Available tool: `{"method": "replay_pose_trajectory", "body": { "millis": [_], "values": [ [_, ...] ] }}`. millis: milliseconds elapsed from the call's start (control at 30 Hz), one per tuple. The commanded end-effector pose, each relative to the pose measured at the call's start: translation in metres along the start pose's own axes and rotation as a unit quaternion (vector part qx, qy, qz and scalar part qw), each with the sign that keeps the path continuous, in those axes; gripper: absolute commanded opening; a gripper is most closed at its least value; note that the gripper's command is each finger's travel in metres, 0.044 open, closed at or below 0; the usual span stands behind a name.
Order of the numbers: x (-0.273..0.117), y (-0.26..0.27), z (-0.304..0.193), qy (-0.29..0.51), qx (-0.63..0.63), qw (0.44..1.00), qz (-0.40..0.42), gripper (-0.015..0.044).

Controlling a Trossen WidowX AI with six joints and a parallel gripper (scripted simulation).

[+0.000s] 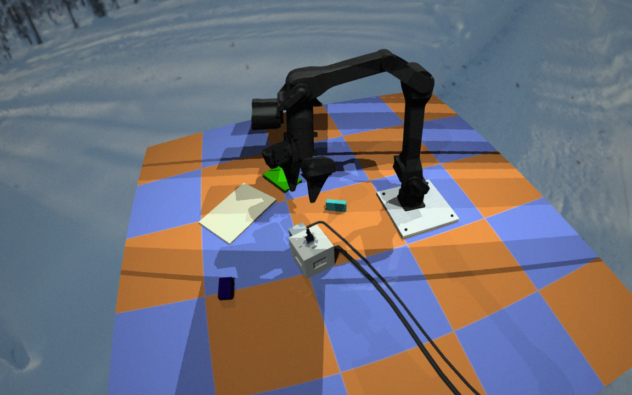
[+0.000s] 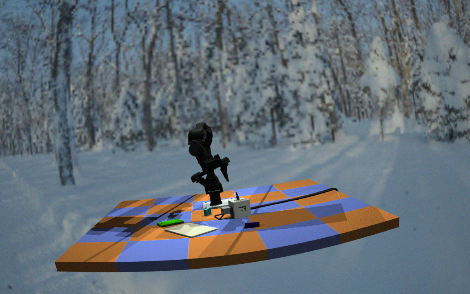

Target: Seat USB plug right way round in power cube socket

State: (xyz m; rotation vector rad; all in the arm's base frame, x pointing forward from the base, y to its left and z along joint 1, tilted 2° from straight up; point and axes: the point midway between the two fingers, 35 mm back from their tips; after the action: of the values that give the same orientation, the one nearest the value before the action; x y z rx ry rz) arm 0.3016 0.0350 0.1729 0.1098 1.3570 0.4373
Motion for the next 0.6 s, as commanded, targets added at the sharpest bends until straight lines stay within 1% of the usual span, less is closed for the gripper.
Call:
{"method": "replay_pose_trajectory", "body": {
  "millis": [0,200,233,567],
  "values": [
    [0.032,0.05,0.013,0.147,-0.511,0.845,-0.058,0.044],
    [0.039,0.069,0.017,0.194,-0.659,0.724,-0.058,0.044],
    [0.04,0.071,0.017,0.198,-0.672,0.712,-0.058,0.044],
    [0.04,0.07,0.019,0.199,-0.675,0.708,-0.058,0.044]
  ]
}}
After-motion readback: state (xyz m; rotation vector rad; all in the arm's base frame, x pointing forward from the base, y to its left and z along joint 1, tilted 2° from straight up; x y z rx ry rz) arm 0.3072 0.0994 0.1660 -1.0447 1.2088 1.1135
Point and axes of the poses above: the point midway between the two fingers, 35 mm back from their tips, its own x axis out along the fingers, its own y axis across the jaws, z = x × y, and after that the axes turned 9 degrees about x, right-handed
